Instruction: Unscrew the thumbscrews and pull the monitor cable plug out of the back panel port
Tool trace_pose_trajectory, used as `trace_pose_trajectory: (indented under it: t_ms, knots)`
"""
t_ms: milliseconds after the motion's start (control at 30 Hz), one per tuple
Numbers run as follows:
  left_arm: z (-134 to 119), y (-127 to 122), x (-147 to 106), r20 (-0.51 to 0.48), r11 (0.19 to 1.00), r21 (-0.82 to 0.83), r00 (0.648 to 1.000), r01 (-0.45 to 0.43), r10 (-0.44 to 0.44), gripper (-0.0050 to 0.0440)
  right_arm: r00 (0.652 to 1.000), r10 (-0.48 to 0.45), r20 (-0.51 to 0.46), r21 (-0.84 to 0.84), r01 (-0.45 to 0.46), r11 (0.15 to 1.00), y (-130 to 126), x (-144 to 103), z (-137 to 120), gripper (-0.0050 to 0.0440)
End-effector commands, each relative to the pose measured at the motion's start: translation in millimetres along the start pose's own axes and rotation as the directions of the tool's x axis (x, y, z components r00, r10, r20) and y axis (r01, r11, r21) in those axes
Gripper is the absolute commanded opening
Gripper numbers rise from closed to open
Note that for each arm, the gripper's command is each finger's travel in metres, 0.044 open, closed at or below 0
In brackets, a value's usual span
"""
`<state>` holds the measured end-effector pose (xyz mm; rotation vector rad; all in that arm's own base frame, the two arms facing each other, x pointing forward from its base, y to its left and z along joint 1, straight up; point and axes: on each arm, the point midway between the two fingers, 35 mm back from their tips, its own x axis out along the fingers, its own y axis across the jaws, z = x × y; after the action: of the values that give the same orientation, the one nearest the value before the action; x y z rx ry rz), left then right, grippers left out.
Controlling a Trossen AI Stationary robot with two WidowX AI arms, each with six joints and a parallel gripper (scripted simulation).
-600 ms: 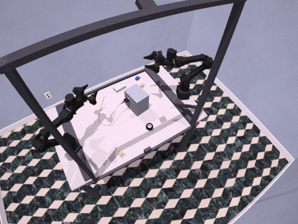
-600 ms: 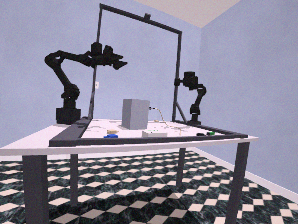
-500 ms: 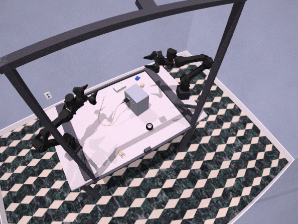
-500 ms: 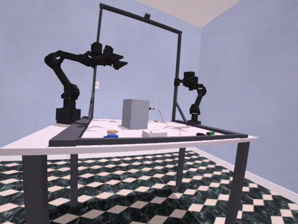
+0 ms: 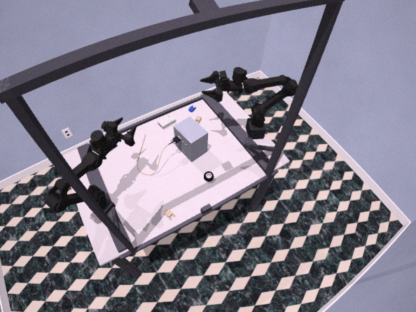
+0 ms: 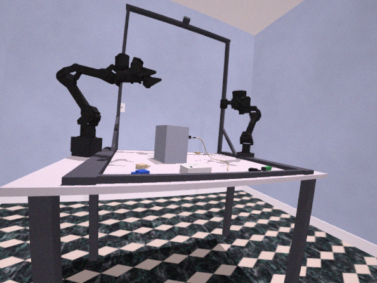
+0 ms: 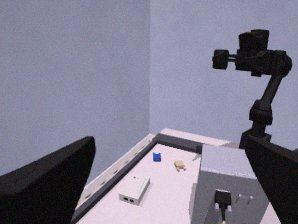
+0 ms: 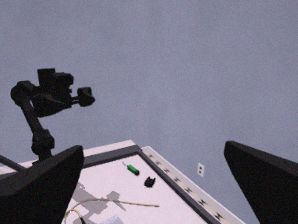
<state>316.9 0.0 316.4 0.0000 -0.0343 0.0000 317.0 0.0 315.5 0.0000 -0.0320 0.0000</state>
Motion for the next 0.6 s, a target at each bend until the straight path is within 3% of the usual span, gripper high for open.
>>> trace_pose_trajectory:
  t_ms: [0, 567]
  knots:
    - [6.4, 0.0, -0.8, 0.016, 1.000, 0.000, 1.000, 0.000, 0.000, 0.0440, 1.000, 0.000, 0.018, 0.000, 0.000, 1.000, -0.1, -1.1, 7.5, 0.0440]
    - [-12.6, -18.5, 28.7, -0.018, 0.998, 0.000, 0.998, 0.061, -0.061, 0.0440, 1.000, 0.000, 0.009, -0.011, 0.000, 1.000, -38.7, -24.0, 24.8, 0.0440]
